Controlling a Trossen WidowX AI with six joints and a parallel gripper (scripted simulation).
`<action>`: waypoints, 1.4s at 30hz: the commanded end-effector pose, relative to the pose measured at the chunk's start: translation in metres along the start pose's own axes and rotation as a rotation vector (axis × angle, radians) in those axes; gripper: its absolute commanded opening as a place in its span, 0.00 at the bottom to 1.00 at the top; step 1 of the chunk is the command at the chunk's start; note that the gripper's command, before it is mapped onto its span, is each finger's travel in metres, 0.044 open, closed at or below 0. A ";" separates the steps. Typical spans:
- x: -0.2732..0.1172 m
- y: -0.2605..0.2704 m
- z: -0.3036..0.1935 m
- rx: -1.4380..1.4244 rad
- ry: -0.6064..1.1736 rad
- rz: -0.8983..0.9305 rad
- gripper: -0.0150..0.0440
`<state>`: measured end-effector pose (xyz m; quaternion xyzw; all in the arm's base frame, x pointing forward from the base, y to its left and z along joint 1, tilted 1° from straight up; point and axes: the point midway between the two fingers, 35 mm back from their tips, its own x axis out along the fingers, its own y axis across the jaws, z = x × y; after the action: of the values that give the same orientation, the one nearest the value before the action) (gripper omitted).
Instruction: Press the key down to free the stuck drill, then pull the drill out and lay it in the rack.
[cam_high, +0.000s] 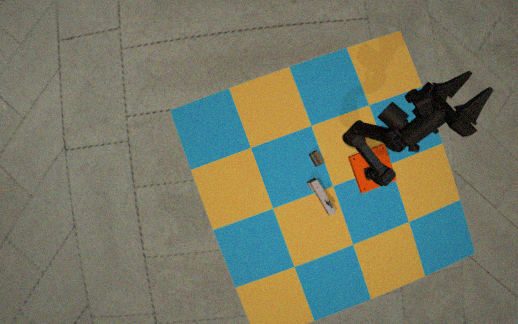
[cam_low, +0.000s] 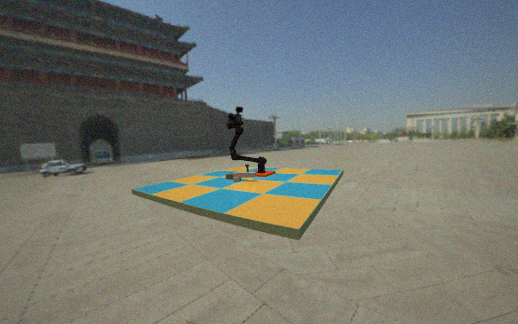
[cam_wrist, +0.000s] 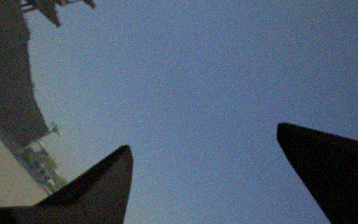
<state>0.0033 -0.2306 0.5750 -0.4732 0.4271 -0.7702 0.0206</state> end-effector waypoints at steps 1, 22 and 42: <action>0.000 0.000 0.000 0.000 0.000 0.000 0.89; -0.001 -0.097 -0.154 -0.087 0.439 -0.381 0.25; -0.196 -0.247 -0.288 -0.122 1.116 -1.133 0.25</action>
<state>-0.0382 0.1602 0.5690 -0.1967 0.1571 -0.7915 -0.5570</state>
